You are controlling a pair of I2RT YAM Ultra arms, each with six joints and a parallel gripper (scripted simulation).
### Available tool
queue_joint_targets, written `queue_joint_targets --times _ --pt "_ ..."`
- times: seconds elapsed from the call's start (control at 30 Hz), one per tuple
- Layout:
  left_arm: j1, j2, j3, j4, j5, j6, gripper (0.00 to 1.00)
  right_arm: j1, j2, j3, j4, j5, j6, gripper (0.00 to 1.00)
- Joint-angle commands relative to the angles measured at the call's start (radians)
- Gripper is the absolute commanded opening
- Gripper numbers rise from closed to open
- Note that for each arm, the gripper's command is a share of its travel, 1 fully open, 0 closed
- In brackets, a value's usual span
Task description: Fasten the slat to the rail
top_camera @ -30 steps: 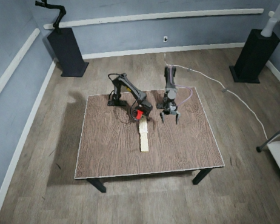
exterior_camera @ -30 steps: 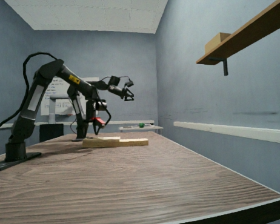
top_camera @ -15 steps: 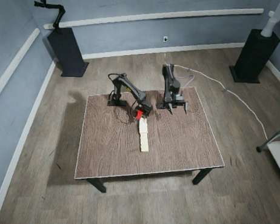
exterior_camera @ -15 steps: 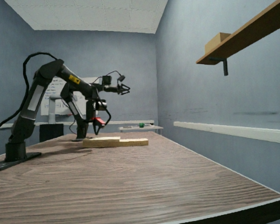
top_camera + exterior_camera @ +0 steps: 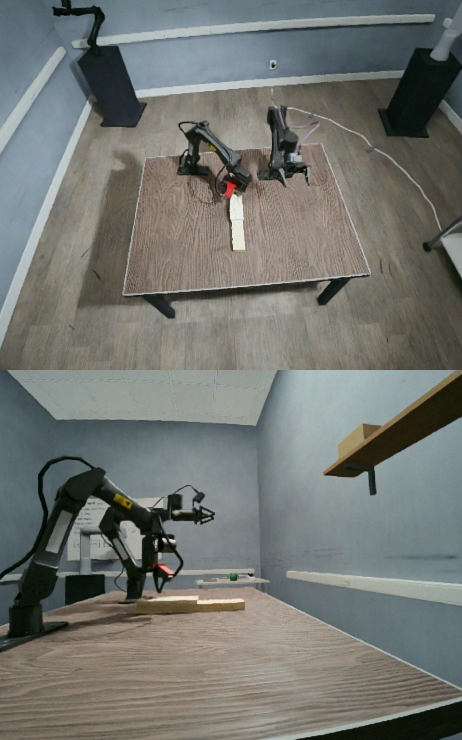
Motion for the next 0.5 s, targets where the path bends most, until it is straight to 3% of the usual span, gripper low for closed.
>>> queue_joint_targets --times 0.0,0.47 --pt "0.010 -0.018 0.006 0.025 0.014 0.004 1.00 0.000 -0.006 0.004 0.002 0.000 0.000 1.00" --pt "0.004 -0.008 0.006 0.013 0.006 0.001 1.00 0.000 -0.006 0.004 0.002 0.000 0.000 1.00"
